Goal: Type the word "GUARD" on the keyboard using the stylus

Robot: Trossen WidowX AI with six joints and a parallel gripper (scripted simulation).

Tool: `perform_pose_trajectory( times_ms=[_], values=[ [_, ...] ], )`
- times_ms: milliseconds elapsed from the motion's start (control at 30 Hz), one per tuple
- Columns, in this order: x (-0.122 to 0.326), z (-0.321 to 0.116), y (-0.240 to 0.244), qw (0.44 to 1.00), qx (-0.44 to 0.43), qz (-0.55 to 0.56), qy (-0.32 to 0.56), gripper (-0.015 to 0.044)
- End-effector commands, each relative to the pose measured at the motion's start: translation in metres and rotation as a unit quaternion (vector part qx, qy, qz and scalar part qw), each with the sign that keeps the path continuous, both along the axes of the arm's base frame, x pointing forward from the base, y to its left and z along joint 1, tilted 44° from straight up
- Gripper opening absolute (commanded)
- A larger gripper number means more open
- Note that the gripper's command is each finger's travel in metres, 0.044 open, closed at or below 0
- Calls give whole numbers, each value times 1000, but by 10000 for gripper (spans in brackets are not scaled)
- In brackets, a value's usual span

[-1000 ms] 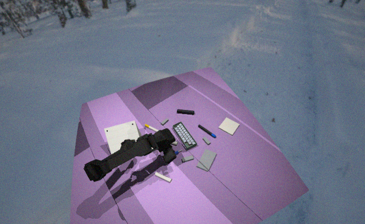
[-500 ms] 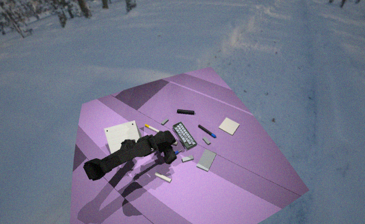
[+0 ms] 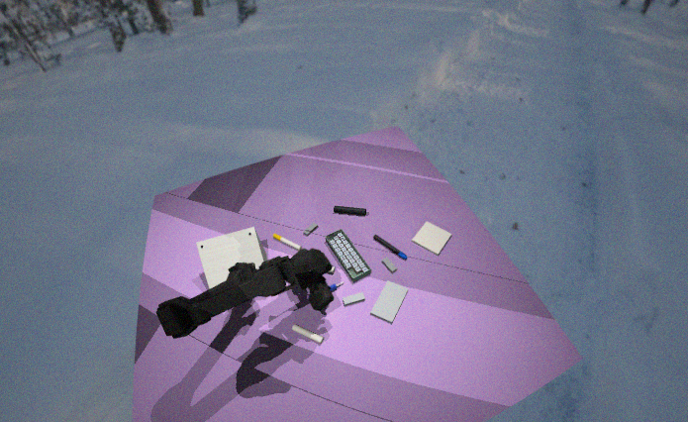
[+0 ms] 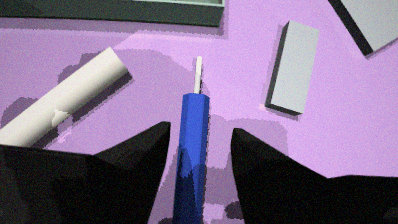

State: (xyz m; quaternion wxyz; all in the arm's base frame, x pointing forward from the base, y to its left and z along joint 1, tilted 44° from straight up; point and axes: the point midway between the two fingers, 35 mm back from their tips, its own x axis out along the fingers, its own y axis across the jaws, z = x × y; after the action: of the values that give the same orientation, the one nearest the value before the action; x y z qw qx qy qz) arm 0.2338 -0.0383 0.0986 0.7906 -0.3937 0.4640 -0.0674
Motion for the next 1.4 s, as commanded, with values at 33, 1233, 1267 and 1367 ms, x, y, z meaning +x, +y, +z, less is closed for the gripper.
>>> perform_pose_trajectory(
  times_ms=[33,1233,1267,1367],
  values=[
    [-1,-5,-2,1000,-1,3,4,150],
    [1,-20,-16,1000,-1,3,4,150],
    [1,-20,-16,1000,-1,3,4,150],
    [1,-21,-18,1000,-1,3,4,150]
  ],
)
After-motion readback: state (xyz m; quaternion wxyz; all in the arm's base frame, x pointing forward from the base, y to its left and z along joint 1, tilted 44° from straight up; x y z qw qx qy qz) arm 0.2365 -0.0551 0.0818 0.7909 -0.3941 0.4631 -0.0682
